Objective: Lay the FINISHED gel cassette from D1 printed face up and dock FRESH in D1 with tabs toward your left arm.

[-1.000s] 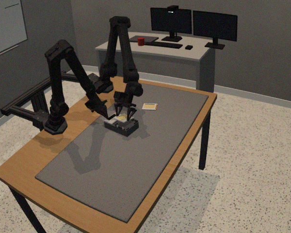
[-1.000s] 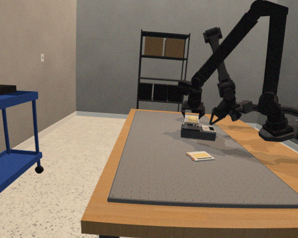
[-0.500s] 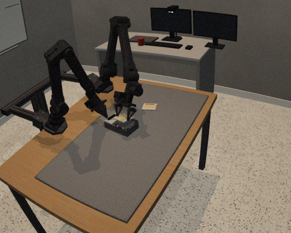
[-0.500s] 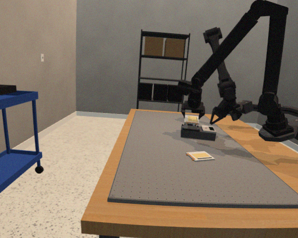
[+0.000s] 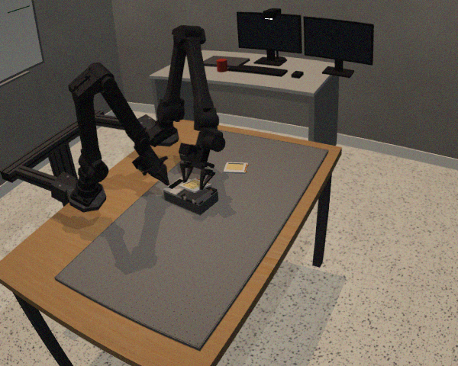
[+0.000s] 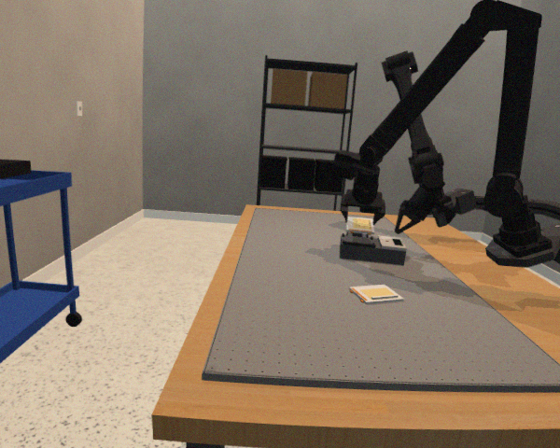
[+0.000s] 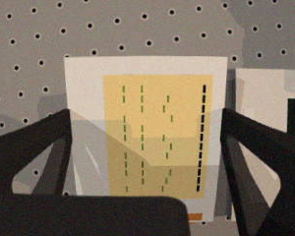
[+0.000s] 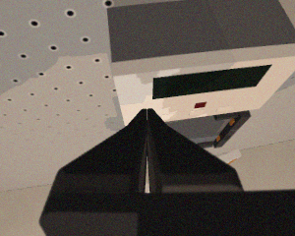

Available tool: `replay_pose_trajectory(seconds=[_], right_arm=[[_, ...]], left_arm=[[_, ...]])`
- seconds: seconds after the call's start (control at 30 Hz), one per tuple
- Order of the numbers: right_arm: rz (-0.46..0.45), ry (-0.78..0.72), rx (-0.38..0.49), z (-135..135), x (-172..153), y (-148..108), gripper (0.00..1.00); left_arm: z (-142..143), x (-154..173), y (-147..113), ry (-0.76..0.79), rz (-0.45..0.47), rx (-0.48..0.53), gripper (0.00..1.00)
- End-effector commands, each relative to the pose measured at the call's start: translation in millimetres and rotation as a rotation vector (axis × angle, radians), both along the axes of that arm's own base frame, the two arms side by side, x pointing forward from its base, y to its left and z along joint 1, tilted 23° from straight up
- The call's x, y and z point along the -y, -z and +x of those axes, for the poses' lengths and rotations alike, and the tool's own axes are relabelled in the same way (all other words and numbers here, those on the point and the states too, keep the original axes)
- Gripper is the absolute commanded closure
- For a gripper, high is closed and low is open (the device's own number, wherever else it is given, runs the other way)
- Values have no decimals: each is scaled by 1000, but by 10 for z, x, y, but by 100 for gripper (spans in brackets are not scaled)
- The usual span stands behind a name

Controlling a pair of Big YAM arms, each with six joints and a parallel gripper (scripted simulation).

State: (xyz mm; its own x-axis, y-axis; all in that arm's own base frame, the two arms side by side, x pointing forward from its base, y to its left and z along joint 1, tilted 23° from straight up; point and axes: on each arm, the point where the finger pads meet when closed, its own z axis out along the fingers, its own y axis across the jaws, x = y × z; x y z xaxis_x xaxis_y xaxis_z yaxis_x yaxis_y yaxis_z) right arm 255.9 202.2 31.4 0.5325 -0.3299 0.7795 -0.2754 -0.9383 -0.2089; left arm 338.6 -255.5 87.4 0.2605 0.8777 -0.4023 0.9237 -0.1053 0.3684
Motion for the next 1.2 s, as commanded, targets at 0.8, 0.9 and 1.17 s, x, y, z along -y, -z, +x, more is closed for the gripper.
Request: replay_pose_trajectory(seconds=[0.8, 0.9, 1.17], right_arm=[[41, -6, 20, 19, -176, -147, 100], [41, -6, 20, 19, -176, -147, 100], [47, -8, 23, 29, -203, -167, 100]], left_arm=[[17, 17, -29, 1, -9, 13, 100], [17, 17, -29, 1, -9, 13, 100], [17, 17, -29, 1, -9, 13, 100]])
